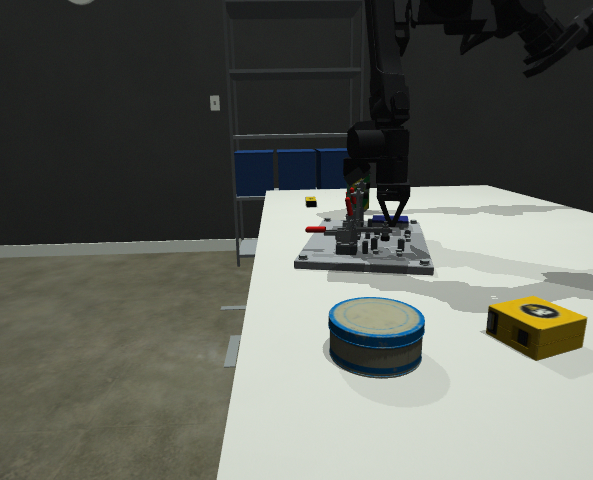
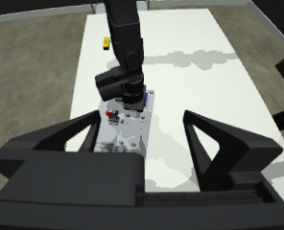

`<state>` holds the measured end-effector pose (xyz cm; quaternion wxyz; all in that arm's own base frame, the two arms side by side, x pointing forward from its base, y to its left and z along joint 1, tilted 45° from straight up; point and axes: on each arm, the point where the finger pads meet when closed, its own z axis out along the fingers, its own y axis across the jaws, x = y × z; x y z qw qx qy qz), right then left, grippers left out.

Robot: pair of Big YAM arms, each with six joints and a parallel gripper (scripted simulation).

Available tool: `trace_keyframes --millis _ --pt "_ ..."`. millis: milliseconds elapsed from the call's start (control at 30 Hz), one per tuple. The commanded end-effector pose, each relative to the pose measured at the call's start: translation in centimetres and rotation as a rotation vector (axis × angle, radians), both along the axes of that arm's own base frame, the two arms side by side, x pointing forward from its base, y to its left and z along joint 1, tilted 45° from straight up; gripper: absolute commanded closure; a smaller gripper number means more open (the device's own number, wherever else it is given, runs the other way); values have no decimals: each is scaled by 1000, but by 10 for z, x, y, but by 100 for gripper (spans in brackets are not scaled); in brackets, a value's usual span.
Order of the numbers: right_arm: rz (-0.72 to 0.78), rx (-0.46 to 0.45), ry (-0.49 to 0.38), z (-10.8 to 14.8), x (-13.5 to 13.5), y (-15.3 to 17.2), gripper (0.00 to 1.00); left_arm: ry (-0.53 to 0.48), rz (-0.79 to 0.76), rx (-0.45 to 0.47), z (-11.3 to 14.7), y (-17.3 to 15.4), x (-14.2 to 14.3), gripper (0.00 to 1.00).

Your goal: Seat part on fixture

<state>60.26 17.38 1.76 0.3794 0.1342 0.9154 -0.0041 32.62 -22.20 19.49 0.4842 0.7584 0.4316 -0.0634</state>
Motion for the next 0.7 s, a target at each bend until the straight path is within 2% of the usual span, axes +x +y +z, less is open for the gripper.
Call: trace_keyframes --millis 0,233,300,467,667 --pt "-6 2 14 -4 -2 5 100 -5 4 -9 9 -2 4 0" --pt "-3 -4 12 -2 0 2 100 -5 4 -9 9 -2 4 0" --pt "4 7 -2 12 -8 9 100 -5 4 -9 9 -2 4 0" --pt "4 3 17 10 -23 9 100 -5 4 -9 9 -2 4 0" --pt "4 3 17 21 -35 10 100 -5 4 -9 9 -2 4 0"
